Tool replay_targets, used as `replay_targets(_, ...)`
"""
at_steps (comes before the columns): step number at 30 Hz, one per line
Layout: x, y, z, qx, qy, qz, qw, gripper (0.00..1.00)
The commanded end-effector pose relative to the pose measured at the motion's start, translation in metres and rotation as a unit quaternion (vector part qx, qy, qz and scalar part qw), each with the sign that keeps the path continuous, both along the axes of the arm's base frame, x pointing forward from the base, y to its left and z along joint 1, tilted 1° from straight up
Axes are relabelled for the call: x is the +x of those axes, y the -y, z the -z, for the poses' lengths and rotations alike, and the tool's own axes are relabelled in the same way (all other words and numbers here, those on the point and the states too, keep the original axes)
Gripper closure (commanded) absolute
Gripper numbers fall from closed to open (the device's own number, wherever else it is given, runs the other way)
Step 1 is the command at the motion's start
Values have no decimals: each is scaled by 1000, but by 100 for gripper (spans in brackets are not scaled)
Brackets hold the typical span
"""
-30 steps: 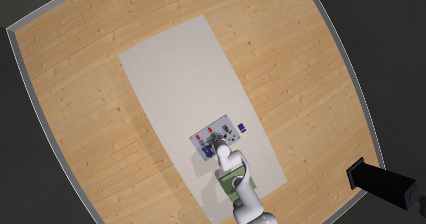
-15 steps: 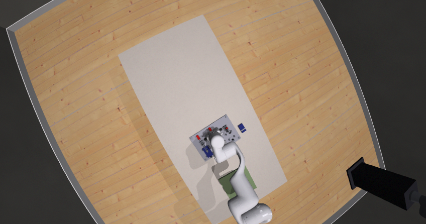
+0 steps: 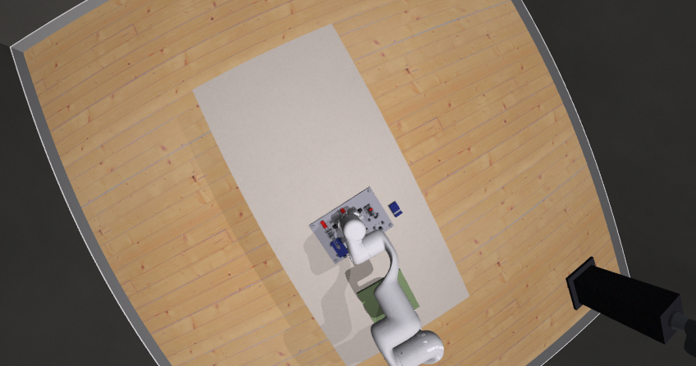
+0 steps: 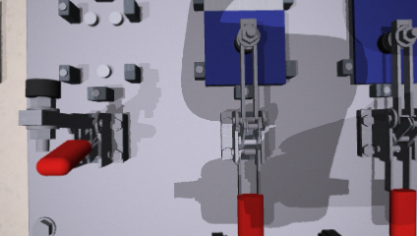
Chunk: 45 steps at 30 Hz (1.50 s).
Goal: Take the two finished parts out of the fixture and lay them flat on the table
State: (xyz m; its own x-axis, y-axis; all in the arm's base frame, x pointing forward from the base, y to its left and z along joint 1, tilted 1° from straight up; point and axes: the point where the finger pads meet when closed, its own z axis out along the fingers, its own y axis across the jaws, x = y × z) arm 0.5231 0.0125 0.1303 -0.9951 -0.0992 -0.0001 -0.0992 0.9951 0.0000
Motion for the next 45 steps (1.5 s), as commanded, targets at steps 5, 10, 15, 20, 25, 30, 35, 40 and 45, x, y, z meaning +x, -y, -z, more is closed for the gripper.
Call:
replay_targets(5, 1, 0, 25, 0, 2, 0, 1000, 52)
replay_targets(10, 1, 0, 43, 0, 2, 0, 1000, 52)
replay_targets(15, 1, -1, 52, 0, 2, 0, 1000, 52)
replay_targets(20, 1, -1, 60, 0, 2, 0, 1000, 52)
replay_targets(25, 1, -1, 62, 0, 2, 0, 1000, 52)
replay_targets(30, 1, -1, 62, 0, 2, 0, 1000, 52)
replay_targets(35, 1, -1, 62, 0, 2, 0, 1000, 52)
replay_targets(40, 1, -1, 62, 0, 2, 0, 1000, 52)
replay_targets(45, 1, -1, 62, 0, 2, 0, 1000, 52)
